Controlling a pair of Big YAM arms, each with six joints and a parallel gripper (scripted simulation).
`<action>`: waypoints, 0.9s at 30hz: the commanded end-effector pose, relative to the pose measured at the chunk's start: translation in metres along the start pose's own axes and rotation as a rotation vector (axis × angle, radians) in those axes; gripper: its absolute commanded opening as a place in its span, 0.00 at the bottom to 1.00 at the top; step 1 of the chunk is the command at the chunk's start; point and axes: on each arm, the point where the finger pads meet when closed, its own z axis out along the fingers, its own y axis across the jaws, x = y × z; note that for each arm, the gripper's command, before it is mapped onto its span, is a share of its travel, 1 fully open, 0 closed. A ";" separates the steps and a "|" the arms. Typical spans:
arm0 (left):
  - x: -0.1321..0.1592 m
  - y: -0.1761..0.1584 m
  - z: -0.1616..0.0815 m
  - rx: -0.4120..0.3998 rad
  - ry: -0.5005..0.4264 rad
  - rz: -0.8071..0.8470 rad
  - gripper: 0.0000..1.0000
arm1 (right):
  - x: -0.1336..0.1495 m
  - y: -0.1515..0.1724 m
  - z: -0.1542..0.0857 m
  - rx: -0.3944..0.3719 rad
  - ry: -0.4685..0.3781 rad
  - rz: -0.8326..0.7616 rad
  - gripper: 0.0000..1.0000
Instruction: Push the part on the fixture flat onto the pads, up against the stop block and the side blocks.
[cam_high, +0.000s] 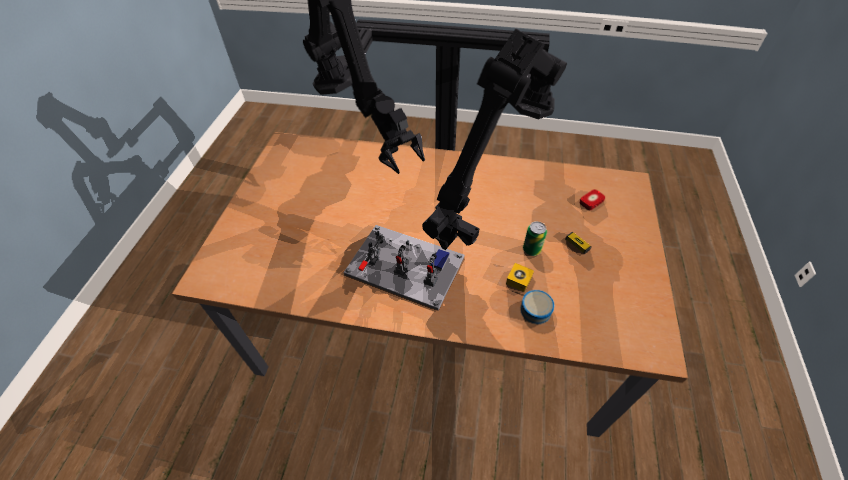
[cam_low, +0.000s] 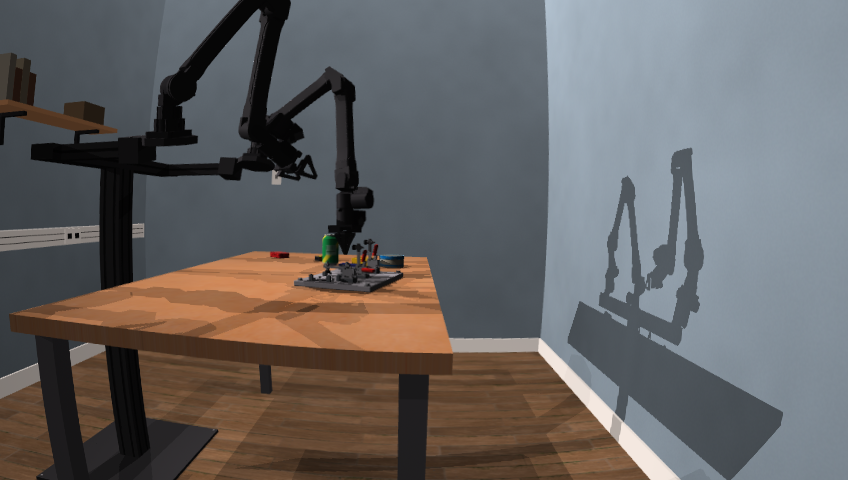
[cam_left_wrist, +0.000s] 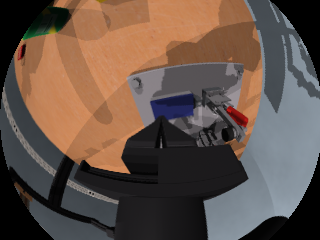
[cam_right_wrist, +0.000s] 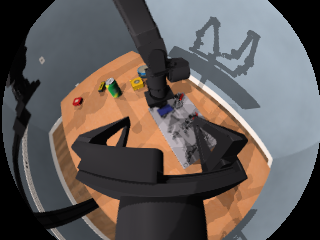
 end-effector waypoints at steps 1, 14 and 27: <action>0.013 0.022 0.009 -0.043 -0.013 -0.161 0.00 | -0.002 0.000 0.002 -0.001 -0.007 -0.001 1.00; 0.013 0.024 0.007 -0.048 -0.018 -0.191 0.00 | -0.002 0.000 0.002 -0.001 -0.007 -0.001 1.00; 0.006 0.028 0.046 -0.051 -0.018 -0.209 0.00 | -0.002 0.000 0.002 -0.001 -0.007 -0.001 1.00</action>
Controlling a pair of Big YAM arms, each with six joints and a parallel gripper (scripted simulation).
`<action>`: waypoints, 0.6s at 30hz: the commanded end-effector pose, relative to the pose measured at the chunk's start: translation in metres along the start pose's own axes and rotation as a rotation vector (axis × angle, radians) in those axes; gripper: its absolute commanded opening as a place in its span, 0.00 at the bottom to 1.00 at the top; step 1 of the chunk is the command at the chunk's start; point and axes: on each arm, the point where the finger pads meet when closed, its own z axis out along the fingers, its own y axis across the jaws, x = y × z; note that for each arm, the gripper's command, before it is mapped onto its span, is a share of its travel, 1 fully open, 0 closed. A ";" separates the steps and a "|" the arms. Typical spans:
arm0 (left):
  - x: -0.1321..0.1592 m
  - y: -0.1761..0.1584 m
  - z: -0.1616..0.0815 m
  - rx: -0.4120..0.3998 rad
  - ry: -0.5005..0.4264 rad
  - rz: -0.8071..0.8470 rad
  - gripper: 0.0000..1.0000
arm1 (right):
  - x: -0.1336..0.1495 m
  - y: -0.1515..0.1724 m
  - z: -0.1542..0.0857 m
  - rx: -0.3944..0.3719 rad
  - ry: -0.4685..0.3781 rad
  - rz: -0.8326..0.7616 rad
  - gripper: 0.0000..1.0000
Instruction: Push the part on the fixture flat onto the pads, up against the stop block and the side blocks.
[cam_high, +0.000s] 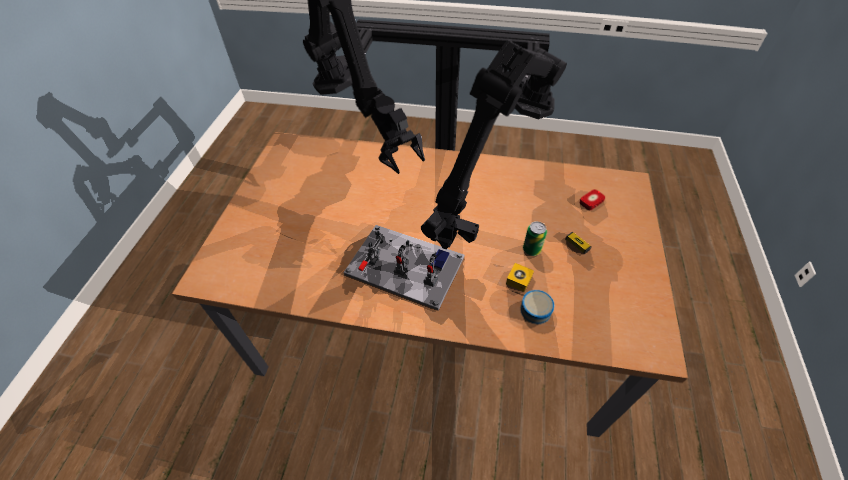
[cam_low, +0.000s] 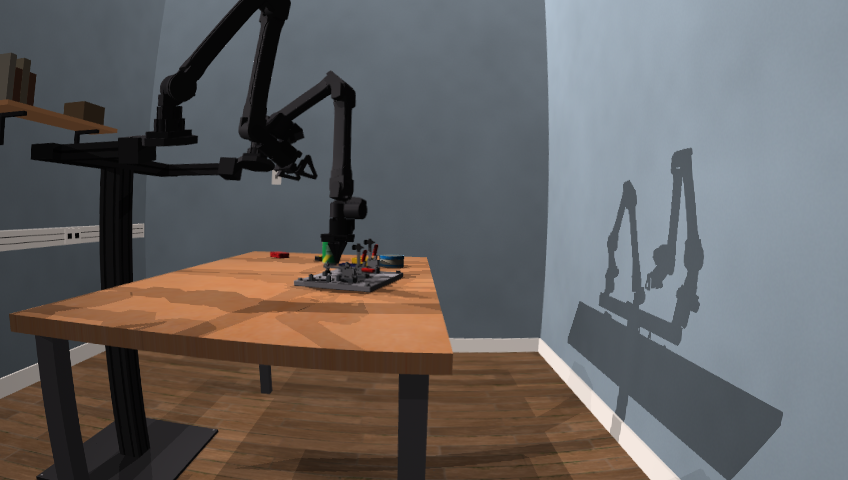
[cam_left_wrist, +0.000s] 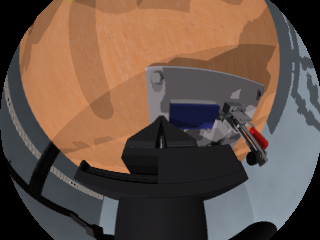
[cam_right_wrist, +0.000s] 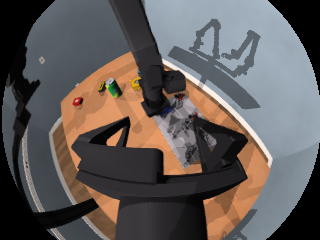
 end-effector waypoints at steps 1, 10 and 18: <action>-0.006 0.000 0.016 -0.004 -0.003 -0.020 0.00 | -0.002 0.000 0.002 -0.001 -0.007 -0.001 1.00; -0.009 0.000 0.021 -0.022 -0.006 -0.005 0.00 | -0.002 0.000 0.002 -0.001 -0.007 -0.001 1.00; -0.009 -0.007 0.021 -0.024 -0.007 -0.006 0.00 | -0.002 0.000 0.002 -0.001 -0.007 -0.001 1.00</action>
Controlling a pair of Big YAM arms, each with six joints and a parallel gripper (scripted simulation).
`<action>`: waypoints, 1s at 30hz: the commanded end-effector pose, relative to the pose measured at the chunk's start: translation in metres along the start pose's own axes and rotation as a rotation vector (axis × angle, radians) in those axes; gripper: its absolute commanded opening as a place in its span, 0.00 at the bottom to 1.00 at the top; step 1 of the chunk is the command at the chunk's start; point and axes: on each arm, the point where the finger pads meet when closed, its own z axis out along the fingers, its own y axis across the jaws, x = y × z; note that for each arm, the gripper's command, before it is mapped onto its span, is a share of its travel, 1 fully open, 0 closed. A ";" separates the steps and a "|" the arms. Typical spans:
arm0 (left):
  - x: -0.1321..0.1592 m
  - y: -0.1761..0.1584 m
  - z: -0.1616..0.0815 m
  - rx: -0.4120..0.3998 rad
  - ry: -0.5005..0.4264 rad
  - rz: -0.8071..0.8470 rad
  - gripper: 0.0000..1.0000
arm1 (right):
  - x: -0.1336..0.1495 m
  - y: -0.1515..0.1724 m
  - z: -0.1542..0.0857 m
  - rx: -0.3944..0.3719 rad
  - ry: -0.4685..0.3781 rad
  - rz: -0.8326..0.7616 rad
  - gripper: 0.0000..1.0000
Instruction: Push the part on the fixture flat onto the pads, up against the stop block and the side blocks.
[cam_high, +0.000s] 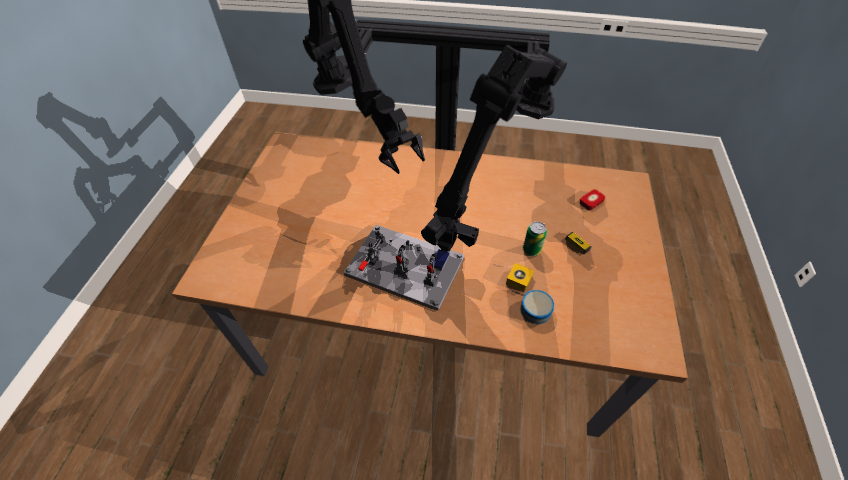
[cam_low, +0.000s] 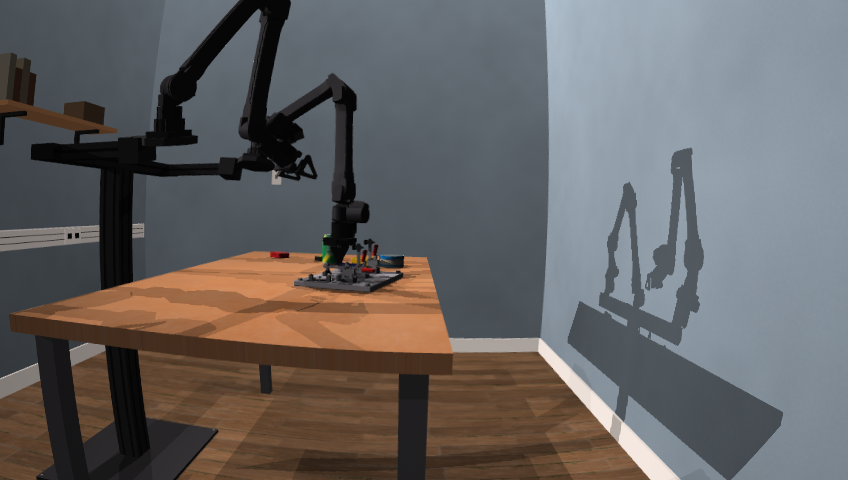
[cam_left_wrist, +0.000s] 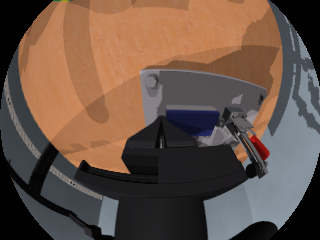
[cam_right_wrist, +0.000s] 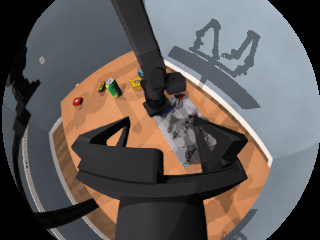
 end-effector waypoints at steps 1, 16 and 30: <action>-0.006 -0.002 0.009 -0.017 -0.005 0.000 0.00 | -0.002 0.000 0.002 -0.001 -0.007 -0.001 1.00; -0.005 -0.020 0.007 -0.010 -0.004 -0.003 0.00 | -0.002 0.000 0.002 -0.001 -0.007 -0.001 1.00; 0.008 -0.007 -0.010 0.053 0.007 0.000 0.00 | -0.002 0.000 0.002 -0.001 -0.007 -0.001 1.00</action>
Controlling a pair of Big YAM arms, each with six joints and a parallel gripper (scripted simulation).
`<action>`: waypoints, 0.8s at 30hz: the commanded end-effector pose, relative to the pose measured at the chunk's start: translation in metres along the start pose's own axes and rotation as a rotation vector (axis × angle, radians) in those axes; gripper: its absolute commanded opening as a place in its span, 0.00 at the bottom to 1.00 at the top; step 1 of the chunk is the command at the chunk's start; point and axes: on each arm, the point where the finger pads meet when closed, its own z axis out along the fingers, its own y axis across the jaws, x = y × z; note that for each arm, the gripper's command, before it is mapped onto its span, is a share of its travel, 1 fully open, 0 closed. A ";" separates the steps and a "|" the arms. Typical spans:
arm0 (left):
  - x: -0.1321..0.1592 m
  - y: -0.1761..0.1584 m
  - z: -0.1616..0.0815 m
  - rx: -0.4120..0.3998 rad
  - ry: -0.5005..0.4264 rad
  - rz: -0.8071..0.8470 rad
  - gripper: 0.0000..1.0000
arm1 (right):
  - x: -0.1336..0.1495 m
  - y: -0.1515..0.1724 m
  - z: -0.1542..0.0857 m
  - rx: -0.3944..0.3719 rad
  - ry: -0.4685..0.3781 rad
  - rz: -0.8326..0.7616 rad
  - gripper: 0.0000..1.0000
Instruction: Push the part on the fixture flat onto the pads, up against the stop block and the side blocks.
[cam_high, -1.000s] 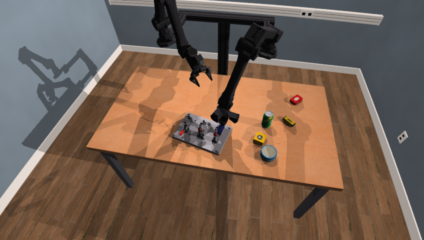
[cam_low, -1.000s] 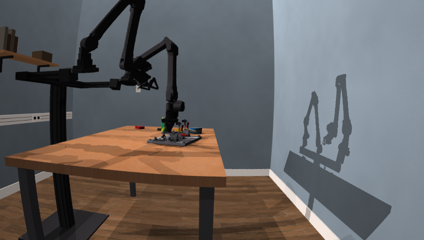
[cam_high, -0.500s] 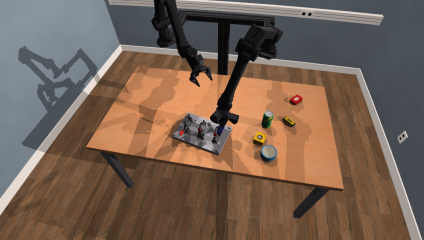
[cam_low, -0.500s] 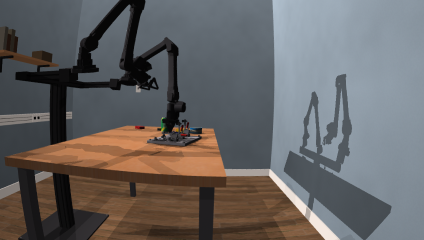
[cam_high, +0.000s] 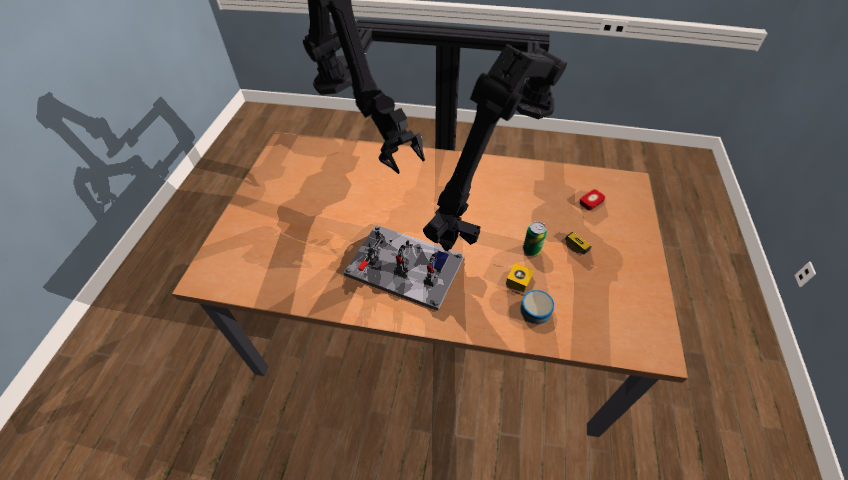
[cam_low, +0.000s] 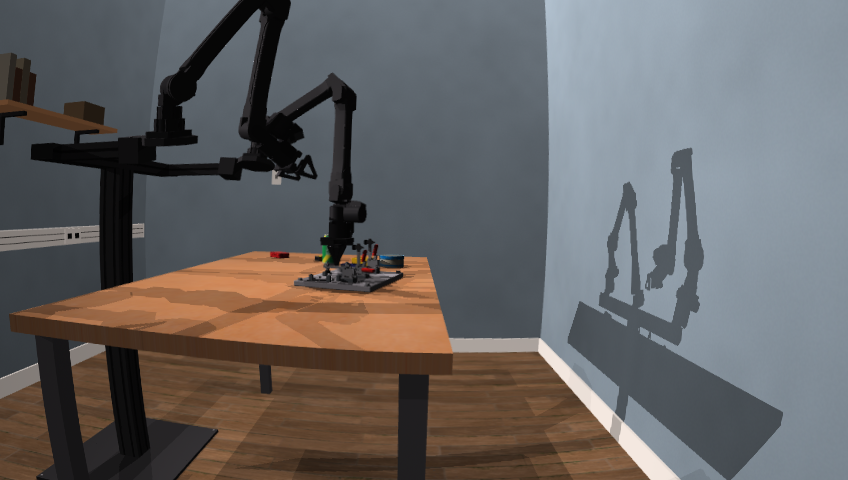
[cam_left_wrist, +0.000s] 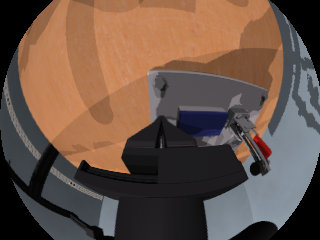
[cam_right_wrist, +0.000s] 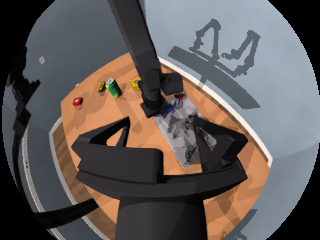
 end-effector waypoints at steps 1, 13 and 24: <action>0.008 -0.017 -0.010 0.046 0.006 -0.002 0.00 | -0.002 0.000 0.002 -0.001 -0.007 -0.001 1.00; 0.007 -0.002 -0.021 0.011 -0.001 0.004 0.01 | -0.002 0.000 0.002 -0.001 -0.007 -0.001 1.00; 0.003 -0.007 -0.029 0.025 0.002 -0.003 0.01 | -0.002 0.000 0.002 -0.001 -0.007 -0.001 1.00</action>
